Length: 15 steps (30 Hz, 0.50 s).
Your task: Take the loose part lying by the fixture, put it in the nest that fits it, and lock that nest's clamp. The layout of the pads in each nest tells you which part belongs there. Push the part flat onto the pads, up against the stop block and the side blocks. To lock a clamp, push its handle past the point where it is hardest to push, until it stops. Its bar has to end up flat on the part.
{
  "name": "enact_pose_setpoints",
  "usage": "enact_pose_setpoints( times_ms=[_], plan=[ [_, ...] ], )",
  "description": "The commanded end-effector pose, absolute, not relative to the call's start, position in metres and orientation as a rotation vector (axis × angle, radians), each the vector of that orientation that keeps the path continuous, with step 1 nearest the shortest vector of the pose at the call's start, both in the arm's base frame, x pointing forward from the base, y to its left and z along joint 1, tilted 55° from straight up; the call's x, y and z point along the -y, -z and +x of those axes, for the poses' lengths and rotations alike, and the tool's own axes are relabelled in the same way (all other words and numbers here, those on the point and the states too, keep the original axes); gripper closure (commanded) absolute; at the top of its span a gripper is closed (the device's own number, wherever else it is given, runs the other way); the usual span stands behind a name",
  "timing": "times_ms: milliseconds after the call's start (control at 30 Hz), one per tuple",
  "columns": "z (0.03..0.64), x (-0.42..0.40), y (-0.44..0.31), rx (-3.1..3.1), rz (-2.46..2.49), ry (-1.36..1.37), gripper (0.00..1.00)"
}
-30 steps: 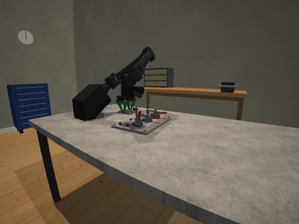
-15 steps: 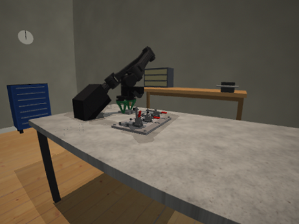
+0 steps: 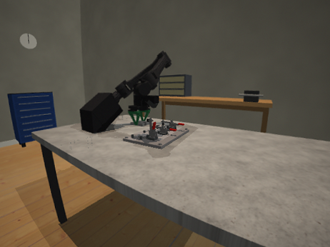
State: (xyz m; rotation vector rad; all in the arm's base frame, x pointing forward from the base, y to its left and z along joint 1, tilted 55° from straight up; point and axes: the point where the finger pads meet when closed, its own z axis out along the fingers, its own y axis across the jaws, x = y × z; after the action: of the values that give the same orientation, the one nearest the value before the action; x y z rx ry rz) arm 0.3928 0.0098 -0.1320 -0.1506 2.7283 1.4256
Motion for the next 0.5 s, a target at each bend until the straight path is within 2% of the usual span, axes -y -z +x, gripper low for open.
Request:
enact_pose_setpoints(
  times_ms=[0,467],
  plan=[
    [0.3976,-0.0066,0.1237,-2.713,-0.148,-1.405,1.0],
    [0.3982,-0.0149,0.1248,-2.717,-0.171,-1.407,1.0]
  ],
)
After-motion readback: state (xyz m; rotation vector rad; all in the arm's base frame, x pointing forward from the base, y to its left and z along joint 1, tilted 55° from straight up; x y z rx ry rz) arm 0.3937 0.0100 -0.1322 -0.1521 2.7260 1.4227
